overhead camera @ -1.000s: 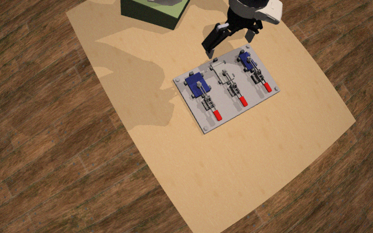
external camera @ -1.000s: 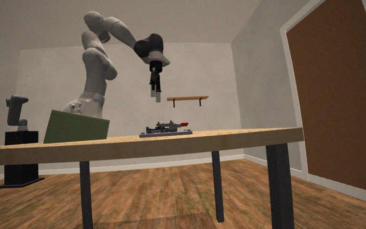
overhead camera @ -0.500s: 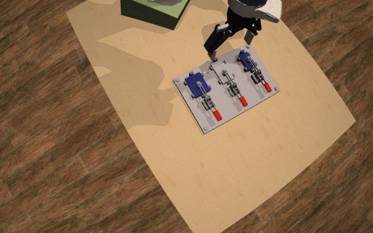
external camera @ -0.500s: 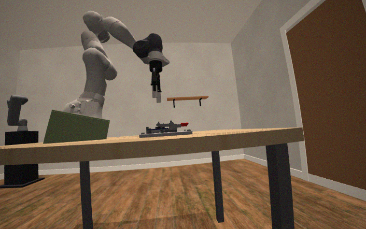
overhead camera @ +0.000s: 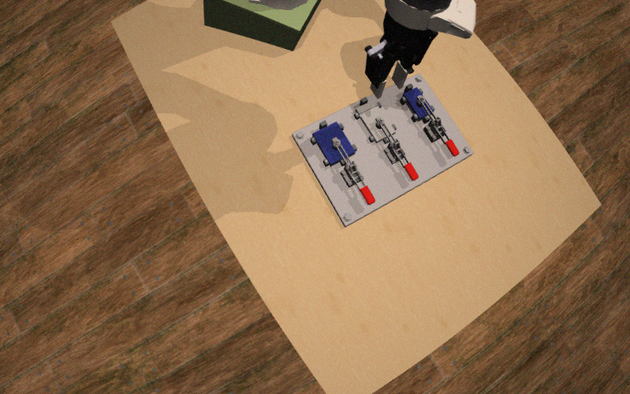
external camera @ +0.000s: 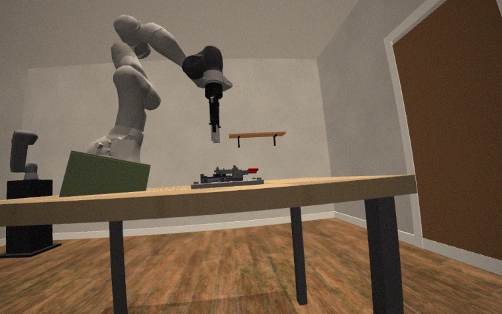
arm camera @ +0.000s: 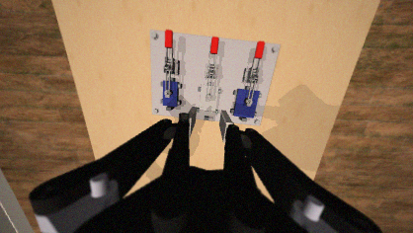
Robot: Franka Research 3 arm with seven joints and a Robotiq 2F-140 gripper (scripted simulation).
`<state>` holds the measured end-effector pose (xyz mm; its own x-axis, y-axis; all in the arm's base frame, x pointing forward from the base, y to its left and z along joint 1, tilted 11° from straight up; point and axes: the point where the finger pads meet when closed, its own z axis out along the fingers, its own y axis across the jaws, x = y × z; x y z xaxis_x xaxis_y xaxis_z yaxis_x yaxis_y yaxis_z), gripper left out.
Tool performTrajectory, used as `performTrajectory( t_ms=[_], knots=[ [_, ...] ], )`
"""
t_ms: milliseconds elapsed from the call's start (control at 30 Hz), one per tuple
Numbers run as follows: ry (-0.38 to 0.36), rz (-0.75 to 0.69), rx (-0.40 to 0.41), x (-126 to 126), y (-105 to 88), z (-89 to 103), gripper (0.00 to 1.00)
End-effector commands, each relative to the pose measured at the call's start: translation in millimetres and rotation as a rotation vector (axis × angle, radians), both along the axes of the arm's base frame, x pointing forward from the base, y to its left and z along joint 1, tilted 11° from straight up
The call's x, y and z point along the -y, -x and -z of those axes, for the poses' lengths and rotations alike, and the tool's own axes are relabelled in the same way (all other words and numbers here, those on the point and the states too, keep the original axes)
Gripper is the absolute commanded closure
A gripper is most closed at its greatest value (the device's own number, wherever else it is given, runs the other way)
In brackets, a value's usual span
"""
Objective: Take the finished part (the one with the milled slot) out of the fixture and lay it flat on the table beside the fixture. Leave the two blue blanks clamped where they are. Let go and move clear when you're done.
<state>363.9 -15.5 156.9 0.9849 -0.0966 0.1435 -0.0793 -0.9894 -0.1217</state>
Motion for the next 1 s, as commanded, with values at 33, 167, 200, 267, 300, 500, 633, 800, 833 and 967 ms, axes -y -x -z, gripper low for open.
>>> performTrajectory(
  t_ms=[33, 167, 200, 267, 300, 500, 633, 800, 833, 967],
  knots=[
    [0.001, -0.007, 0.006, 0, -1.0, -0.8, 0.72],
    [0.001, -0.007, 0.006, 0, -1.0, -0.8, 0.72],
    [0.001, -0.007, 0.006, 0, -1.0, -0.8, 0.72],
    [0.001, -0.007, 0.006, 0, -1.0, -0.8, 0.72],
    [0.001, -0.007, 0.006, 0, -1.0, -0.8, 0.72],
    [0.001, -0.007, 0.006, 0, -1.0, -0.8, 0.72],
    [0.001, -0.007, 0.006, 0, -1.0, -0.8, 0.72],
    [0.001, -0.007, 0.006, -1, -2.2, 6.2, 0.72],
    [0.001, -0.007, 0.006, -1, -2.7, 9.4, 0.72],
    [0.001, -0.007, 0.006, -3, -5.4, 26.0, 0.72]
  ],
)
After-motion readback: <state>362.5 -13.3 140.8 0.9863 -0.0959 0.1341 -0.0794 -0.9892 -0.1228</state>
